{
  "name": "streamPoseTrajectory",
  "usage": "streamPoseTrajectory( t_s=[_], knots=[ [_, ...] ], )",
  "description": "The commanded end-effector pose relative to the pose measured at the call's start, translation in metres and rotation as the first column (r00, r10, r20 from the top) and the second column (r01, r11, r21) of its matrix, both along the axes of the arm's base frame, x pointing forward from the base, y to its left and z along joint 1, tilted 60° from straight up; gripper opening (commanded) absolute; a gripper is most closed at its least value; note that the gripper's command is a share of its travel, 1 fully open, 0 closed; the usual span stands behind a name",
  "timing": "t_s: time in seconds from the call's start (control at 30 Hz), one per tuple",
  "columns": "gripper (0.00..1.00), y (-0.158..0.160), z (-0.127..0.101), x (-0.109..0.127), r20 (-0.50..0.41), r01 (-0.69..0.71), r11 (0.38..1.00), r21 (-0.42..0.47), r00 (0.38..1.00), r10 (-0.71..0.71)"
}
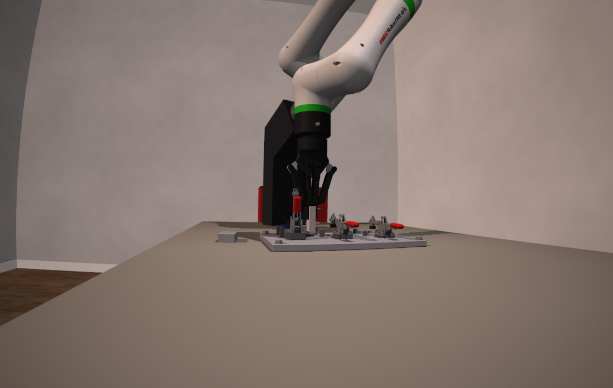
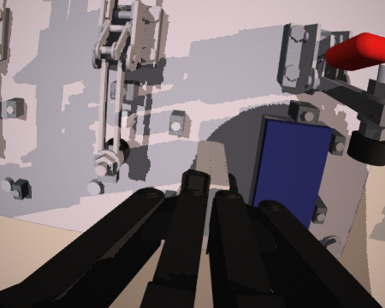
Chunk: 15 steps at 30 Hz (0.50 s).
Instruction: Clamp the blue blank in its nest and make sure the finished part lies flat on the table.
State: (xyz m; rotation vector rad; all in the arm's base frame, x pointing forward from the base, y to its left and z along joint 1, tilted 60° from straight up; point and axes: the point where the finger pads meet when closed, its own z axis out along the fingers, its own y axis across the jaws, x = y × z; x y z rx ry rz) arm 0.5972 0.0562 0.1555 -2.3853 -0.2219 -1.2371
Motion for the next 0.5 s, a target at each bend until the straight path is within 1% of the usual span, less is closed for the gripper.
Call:
streamPoseTrajectory(
  t_s=[0.0,0.47],
  knots=[
    [0.00,-0.0002,0.0000,0.0000,0.000,0.000,1.000,0.000,1.000,0.000],
    [0.00,-0.0028,-0.0009,0.0010,0.000,0.000,1.000,0.000,1.000,0.000]
  ],
)
